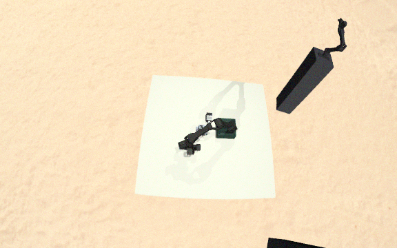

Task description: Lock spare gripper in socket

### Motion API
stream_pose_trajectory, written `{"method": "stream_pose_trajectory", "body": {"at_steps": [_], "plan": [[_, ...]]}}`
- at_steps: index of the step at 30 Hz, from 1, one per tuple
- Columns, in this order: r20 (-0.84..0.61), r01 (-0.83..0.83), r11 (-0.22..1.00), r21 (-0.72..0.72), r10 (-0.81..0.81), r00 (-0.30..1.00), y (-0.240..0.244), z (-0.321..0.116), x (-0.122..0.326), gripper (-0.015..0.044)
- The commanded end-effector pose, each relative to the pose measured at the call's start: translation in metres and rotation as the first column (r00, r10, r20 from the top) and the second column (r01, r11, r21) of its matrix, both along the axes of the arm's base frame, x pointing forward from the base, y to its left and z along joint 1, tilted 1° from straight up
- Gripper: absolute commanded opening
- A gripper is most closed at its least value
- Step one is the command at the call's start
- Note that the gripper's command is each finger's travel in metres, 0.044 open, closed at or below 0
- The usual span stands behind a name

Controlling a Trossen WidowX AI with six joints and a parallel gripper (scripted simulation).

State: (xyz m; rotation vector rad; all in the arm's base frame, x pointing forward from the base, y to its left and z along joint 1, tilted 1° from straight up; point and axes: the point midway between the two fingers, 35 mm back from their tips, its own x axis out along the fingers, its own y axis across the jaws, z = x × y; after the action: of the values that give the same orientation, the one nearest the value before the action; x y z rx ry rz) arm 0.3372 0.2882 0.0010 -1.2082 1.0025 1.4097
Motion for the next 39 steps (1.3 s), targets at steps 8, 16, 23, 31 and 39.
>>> {"method": "stream_pose_trajectory", "body": {"at_steps": [8,16,23,31,39], "plan": [[-0.009,0.0,1.0,-0.007,0.0,1.0,-0.002,0.021,-0.002,0.02],[-0.016,0.001,1.0,-0.012,-0.001,1.0,-0.004,0.035,-0.004,0.02],[-0.022,0.001,1.0,-0.017,-0.002,1.0,-0.005,0.046,-0.005,0.02],[-0.029,0.002,1.0,-0.023,-0.003,1.0,-0.006,0.06,-0.006,0.02],[-0.035,0.002,1.0,-0.027,-0.003,0.999,-0.007,0.063,-0.007,0.0253]]}}
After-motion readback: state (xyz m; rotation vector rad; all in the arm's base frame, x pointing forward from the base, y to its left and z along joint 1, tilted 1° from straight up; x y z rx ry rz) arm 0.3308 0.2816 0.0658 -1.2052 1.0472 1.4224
